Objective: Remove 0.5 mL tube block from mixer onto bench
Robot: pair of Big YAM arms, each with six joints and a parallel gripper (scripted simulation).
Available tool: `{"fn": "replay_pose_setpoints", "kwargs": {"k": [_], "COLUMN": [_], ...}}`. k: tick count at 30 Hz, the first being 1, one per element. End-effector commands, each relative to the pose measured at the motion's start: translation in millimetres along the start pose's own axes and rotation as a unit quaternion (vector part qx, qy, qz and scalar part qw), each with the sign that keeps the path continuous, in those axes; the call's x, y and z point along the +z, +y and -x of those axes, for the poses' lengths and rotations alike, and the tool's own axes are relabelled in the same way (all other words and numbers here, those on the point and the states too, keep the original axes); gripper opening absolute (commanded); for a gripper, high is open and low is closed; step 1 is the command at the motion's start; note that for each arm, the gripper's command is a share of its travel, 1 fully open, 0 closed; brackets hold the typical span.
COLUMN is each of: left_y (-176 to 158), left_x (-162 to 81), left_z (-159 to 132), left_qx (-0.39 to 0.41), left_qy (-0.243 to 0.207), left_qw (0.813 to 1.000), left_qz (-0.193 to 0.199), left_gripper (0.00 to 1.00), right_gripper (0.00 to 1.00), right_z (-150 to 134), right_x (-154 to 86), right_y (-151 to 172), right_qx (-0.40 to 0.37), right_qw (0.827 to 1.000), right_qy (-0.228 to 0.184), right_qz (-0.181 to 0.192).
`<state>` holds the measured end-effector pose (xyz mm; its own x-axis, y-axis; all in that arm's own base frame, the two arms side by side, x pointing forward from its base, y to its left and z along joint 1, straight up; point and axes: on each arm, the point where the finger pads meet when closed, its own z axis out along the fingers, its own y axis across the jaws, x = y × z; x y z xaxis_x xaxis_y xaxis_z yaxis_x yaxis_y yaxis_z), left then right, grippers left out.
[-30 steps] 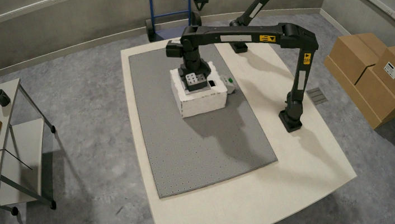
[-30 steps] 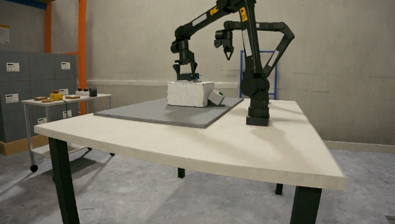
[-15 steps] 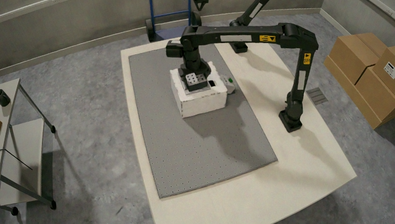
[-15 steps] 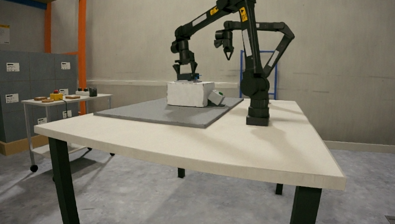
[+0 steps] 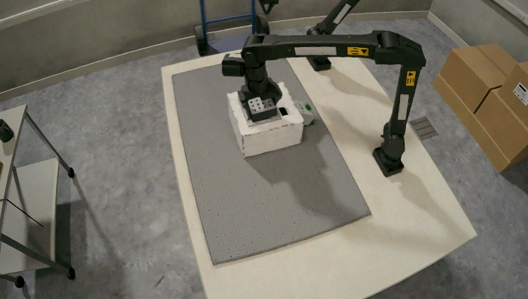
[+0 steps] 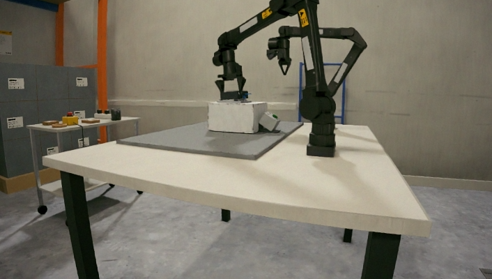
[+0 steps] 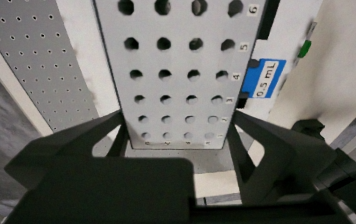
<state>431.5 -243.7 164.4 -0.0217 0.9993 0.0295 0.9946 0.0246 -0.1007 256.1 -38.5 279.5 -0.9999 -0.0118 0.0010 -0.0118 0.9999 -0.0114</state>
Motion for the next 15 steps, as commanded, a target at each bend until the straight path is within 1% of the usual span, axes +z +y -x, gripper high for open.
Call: {"fn": "replay_pose_setpoints", "kwargs": {"k": [1, 15], "left_y": [17.3, 12.7], "left_x": [-70.3, -68.9], "left_z": [12.2, 8.9], "left_qx": [-0.002, -0.004], "left_qy": [-0.043, -0.036], "left_qw": [0.997, 0.998], "left_qz": [0.070, 0.059], "left_gripper": [0.00, 0.00], "right_gripper": [0.00, 0.00], "right_z": [-0.1, 0.5], "right_x": [-8.8, -9.5], "right_y": [-1.3, -1.3], "right_qx": [0.006, 0.006], "right_qw": [1.000, 1.000], "right_qy": [-0.012, -0.013], "right_qz": [-0.001, -0.002]}}
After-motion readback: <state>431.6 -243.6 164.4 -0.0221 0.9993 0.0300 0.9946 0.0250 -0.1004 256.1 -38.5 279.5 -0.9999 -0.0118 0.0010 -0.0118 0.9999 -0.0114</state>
